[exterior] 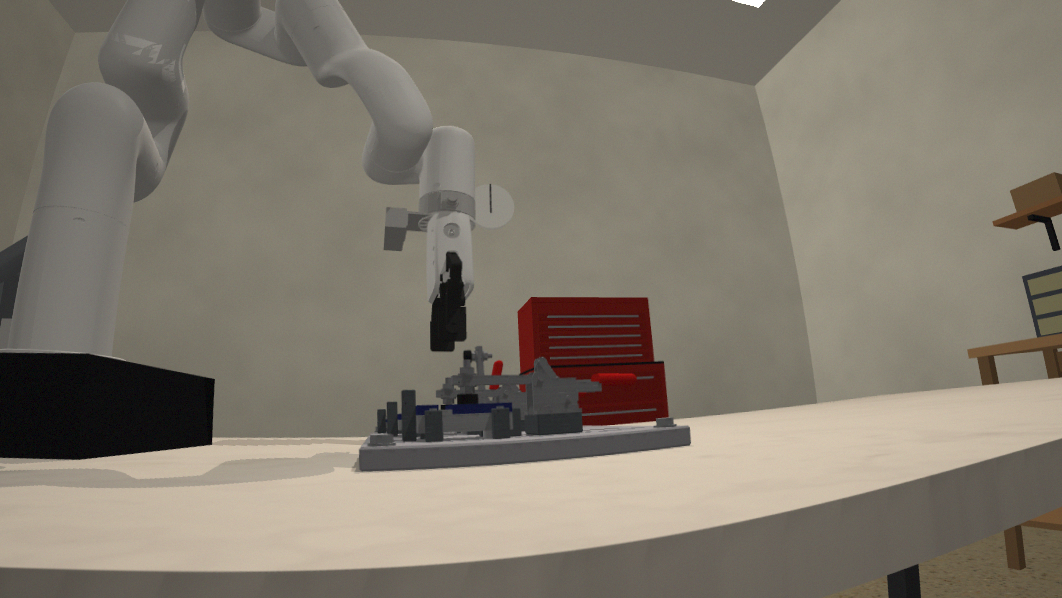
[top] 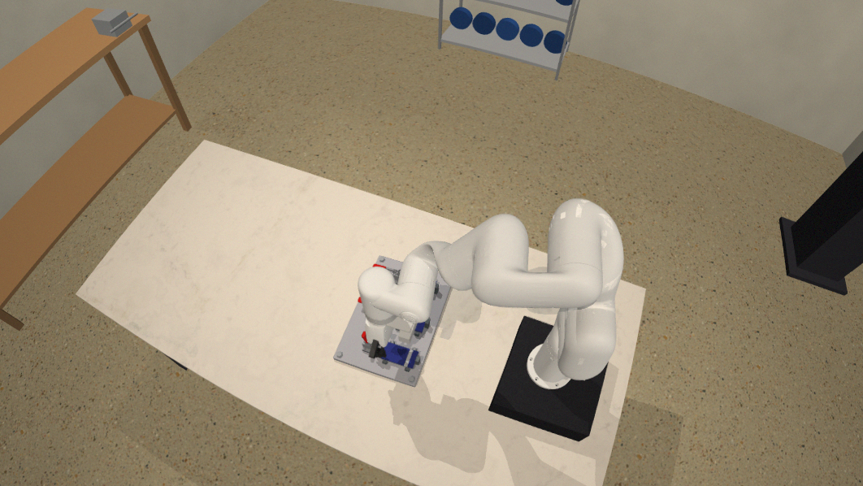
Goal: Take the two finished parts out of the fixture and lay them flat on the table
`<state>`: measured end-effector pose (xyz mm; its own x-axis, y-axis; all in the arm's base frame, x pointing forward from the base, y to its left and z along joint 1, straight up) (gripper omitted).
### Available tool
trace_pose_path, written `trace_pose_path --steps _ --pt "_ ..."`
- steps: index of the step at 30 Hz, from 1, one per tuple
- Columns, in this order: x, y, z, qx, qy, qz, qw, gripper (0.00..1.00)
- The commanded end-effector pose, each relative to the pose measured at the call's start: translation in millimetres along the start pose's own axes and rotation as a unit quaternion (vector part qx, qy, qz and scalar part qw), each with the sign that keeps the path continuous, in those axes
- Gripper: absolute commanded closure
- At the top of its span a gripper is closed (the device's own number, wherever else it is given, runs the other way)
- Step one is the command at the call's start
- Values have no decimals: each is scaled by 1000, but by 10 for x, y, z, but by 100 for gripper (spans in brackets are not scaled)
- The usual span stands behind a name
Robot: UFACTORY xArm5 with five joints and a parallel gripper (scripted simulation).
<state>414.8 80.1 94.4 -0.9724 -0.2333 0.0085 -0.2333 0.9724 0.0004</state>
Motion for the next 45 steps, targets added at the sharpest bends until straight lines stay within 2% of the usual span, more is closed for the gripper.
trace_pose_path --steps 1,11,25,35,37,45 --pt "160 36 -19 0 -3 0 1000 0" --pt "284 62 -18 0 -3 0 1000 0" --pt "294 64 15 0 -3 0 1000 0" --pt "293 63 253 0 -3 0 1000 0" --pt "293 63 253 0 -3 0 1000 0" --pt "291 61 483 0 -3 0 1000 0"
Point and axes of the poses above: the point where the finger pads meet when closed, its own z axis out along the fingers, its own y axis across the jaws, x = y × z, the point moved 5 cm from there along -z, back along the fingers, and after that the axes turned 12 degrees about -z, right-handed, at the moved point
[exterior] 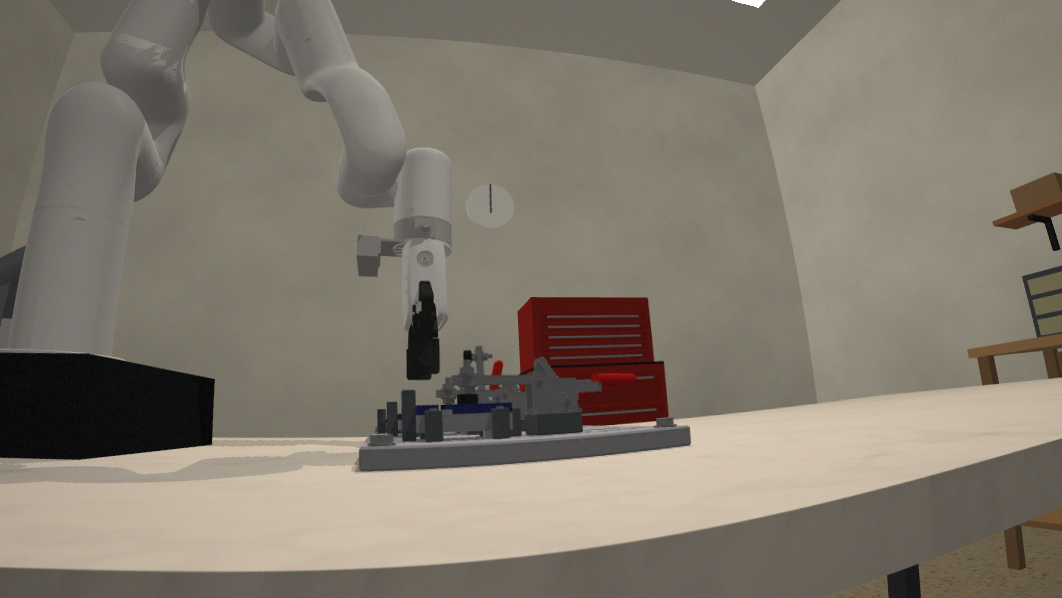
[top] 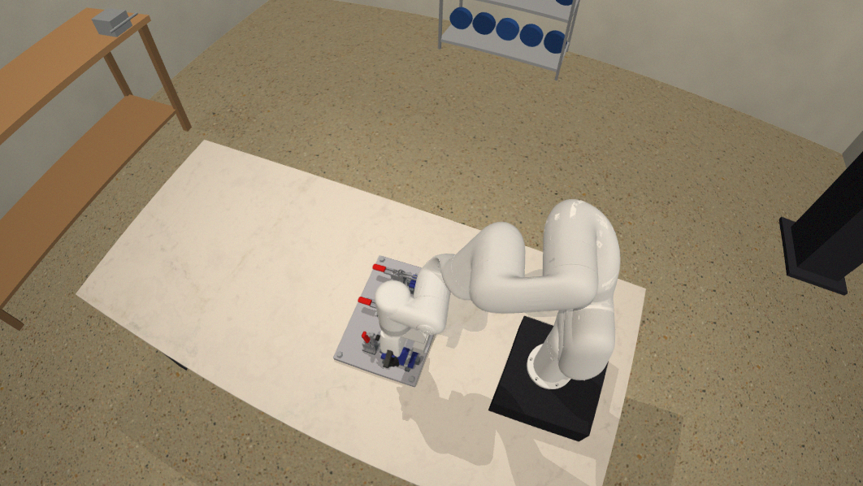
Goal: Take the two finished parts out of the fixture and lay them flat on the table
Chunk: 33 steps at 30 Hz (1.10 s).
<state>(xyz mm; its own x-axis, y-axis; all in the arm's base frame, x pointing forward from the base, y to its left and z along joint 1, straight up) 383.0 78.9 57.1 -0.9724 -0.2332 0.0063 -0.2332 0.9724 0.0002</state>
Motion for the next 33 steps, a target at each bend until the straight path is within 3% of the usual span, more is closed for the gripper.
trace_pose_path --steps 1,33 --pt "-17 -1 128 0 -2 0 1000 0" --pt "-18 -2 209 0 -2 0 1000 0"
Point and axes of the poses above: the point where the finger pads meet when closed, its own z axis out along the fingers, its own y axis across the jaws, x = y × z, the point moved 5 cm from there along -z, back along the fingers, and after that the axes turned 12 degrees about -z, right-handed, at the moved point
